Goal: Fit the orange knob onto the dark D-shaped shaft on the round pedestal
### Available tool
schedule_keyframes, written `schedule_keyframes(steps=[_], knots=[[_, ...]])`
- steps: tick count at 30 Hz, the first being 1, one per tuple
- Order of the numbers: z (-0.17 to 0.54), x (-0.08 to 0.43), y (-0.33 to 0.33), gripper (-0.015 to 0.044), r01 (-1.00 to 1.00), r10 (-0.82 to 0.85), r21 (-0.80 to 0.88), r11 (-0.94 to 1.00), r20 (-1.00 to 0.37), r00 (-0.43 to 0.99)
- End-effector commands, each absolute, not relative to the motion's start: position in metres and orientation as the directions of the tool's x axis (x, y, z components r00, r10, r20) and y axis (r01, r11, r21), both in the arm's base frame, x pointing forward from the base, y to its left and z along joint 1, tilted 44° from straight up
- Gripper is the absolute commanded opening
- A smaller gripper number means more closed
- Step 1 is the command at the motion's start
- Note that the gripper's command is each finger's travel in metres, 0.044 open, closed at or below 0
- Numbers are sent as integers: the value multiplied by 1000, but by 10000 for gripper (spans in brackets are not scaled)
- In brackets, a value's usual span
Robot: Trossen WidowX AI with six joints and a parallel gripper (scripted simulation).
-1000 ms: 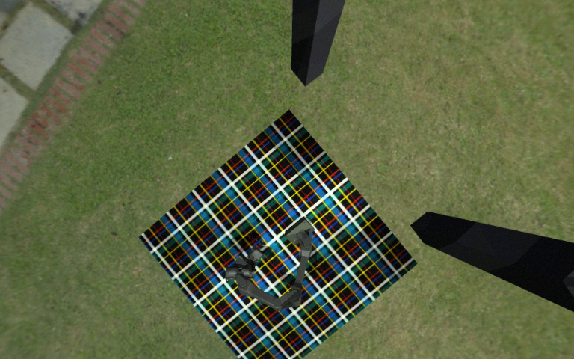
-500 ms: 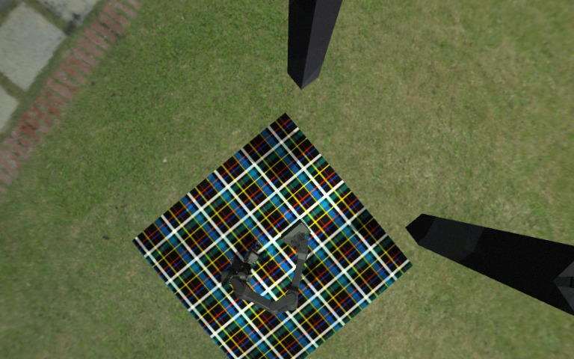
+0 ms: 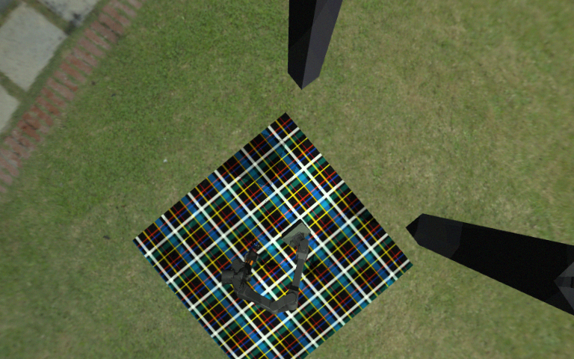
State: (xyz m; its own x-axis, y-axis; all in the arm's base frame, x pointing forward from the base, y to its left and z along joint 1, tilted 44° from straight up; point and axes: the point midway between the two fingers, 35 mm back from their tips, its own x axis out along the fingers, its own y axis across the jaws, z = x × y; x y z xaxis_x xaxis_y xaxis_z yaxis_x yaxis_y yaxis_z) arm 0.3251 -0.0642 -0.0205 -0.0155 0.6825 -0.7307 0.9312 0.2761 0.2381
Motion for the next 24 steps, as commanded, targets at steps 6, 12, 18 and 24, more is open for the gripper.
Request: schedule_keyframes(steps=[6, 12, 18, 24], knots=[[-20, 325, -64, 440, 933, 682, 235, 273, -731, -16], [12, 330, -98, 440, 932, 679, 235, 275, -734, -16], [48, 328, -130, 440, 932, 680, 235, 277, -733, -17], [48, 329, -130, 440, 932, 680, 236, 277, -733, -17]])
